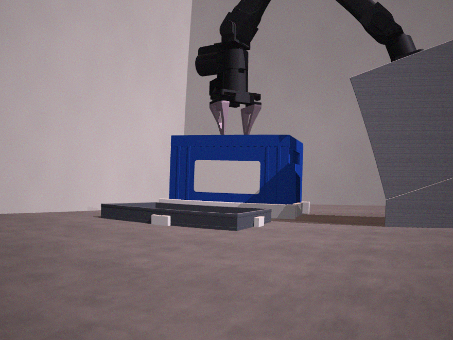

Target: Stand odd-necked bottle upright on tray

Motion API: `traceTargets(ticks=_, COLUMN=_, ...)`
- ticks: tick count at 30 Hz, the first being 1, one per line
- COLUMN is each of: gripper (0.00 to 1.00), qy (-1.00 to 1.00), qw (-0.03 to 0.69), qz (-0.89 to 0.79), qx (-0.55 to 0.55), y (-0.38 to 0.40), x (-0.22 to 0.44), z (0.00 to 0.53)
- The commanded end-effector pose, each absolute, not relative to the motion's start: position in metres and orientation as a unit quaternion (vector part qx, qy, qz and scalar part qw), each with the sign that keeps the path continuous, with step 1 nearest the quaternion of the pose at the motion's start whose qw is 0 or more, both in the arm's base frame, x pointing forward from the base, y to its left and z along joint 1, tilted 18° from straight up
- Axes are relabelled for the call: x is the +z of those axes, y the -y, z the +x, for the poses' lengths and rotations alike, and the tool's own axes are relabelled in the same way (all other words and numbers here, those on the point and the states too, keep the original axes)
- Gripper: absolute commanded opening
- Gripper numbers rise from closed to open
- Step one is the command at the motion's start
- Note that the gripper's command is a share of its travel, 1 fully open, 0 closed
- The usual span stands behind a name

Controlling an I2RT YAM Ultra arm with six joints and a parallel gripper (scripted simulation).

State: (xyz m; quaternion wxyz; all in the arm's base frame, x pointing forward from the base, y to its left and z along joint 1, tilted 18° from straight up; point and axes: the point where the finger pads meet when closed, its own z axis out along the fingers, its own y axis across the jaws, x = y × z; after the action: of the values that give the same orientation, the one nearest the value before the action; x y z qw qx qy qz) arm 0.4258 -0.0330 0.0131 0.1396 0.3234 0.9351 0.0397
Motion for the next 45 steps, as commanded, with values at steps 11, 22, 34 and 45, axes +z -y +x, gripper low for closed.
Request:
traceTargets(ticks=11, gripper=0.61, qy=-0.931, qw=0.159, qz=0.327, qx=0.038, y=0.0424, x=0.0284, z=0.4380)
traceTargets(ticks=22, gripper=0.61, qy=-0.931, qw=0.159, qz=0.327, qx=0.038, y=0.0424, x=0.0281, z=0.4379)
traceTargets(ticks=34, gripper=0.61, qy=-0.931, qw=0.159, qz=0.327, qx=0.038, y=0.0424, x=0.0281, z=0.4380)
traceTargets(ticks=45, gripper=0.61, qy=-0.931, qw=0.159, qz=0.327, qx=0.038, y=0.0424, x=0.0281, z=0.4380)
